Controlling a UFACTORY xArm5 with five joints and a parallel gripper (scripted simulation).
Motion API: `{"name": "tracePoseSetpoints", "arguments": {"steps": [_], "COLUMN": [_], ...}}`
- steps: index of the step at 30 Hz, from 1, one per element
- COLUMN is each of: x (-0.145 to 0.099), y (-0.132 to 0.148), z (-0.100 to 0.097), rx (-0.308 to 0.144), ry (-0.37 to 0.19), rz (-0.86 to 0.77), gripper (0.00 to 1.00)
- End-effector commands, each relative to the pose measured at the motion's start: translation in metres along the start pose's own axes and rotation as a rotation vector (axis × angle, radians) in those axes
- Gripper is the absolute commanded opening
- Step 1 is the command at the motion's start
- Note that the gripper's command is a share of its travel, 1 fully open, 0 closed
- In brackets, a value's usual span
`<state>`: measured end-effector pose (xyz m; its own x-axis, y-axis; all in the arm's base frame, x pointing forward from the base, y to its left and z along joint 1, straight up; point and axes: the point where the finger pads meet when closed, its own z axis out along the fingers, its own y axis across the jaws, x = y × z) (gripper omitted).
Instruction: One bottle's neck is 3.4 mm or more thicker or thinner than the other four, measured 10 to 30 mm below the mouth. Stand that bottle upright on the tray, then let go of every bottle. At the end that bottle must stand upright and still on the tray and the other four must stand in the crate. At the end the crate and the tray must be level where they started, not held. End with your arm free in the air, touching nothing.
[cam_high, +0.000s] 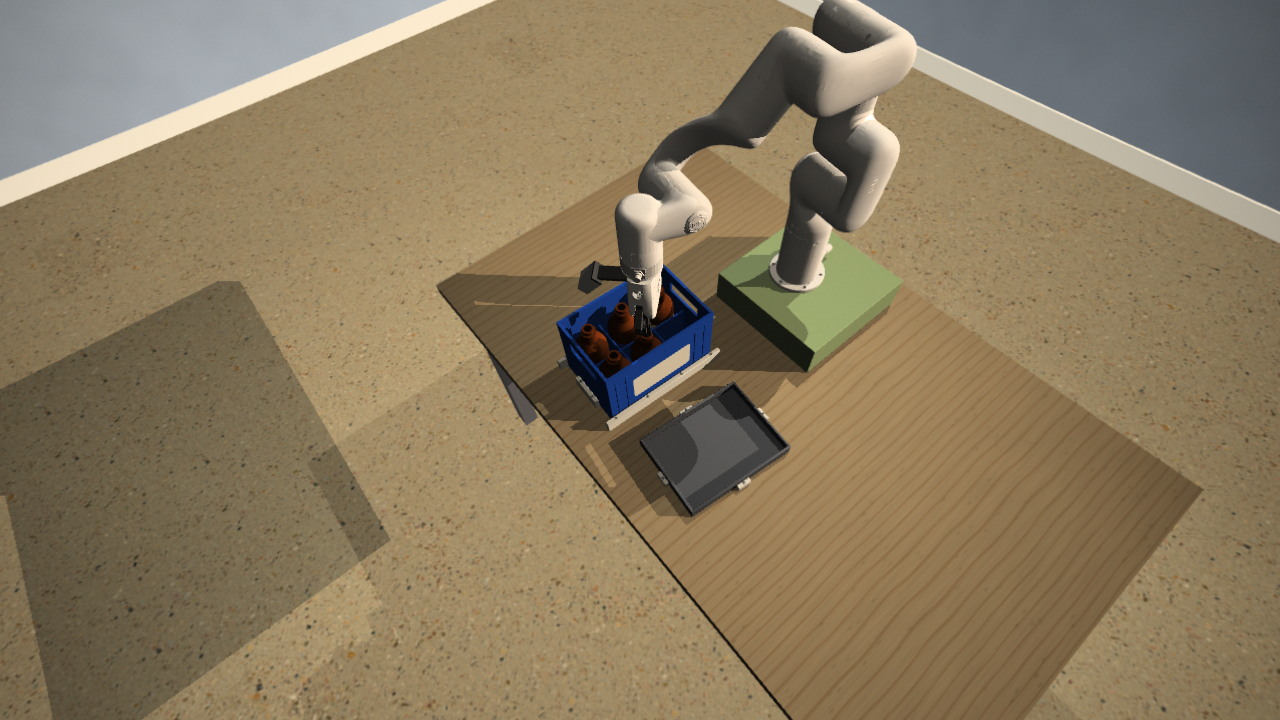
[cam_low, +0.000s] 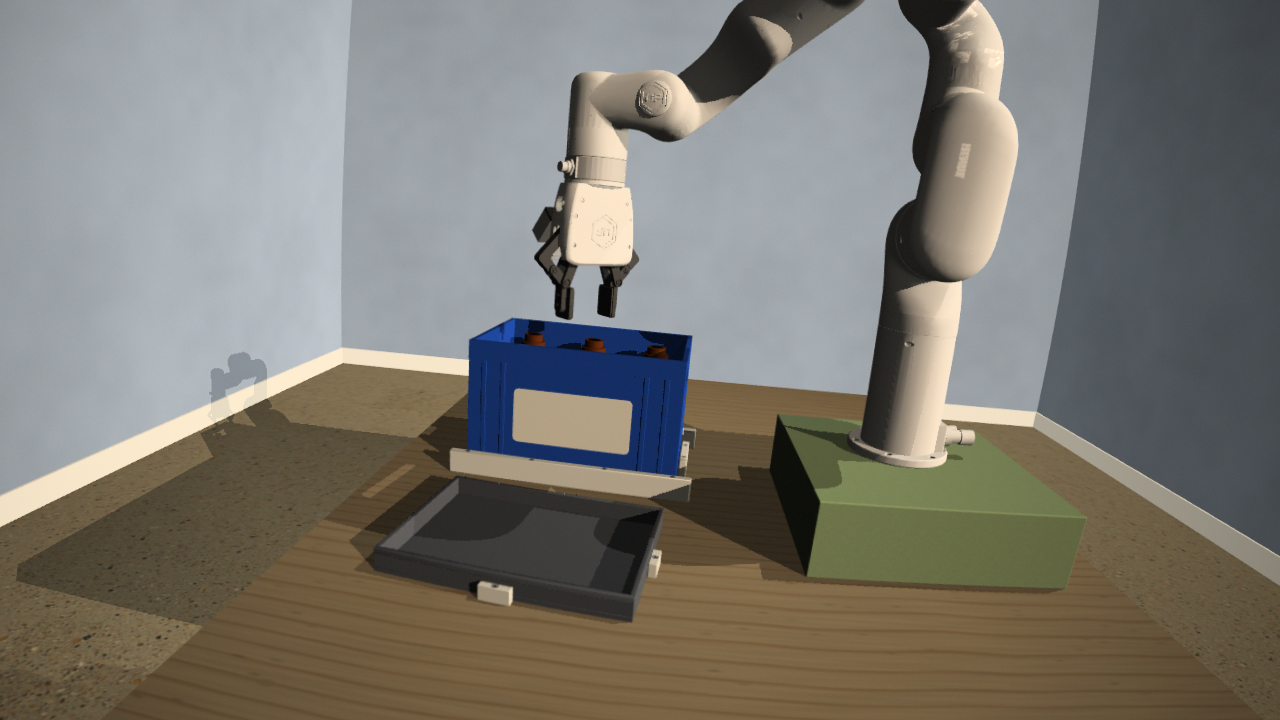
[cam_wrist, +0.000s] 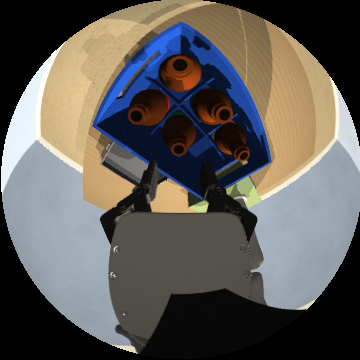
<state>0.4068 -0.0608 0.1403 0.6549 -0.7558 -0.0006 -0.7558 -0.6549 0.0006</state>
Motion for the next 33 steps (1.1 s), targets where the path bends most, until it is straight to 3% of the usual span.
{"name": "tracePoseSetpoints", "arguments": {"steps": [1,12,13,33], "x": [0.0006,0.0006,0.0006,0.0006], "y": [-0.0005,-0.0005,-0.0005,-0.0005], "z": [-0.0126,-0.0176,-0.0176,-0.0176], "rx": [0.002,0.002,0.002,0.002], "ry": [0.002,0.002,0.002,0.002], "rz": [0.0,0.0,0.0,0.0], "gripper": [0.65,0.65,0.0,0.0]}}
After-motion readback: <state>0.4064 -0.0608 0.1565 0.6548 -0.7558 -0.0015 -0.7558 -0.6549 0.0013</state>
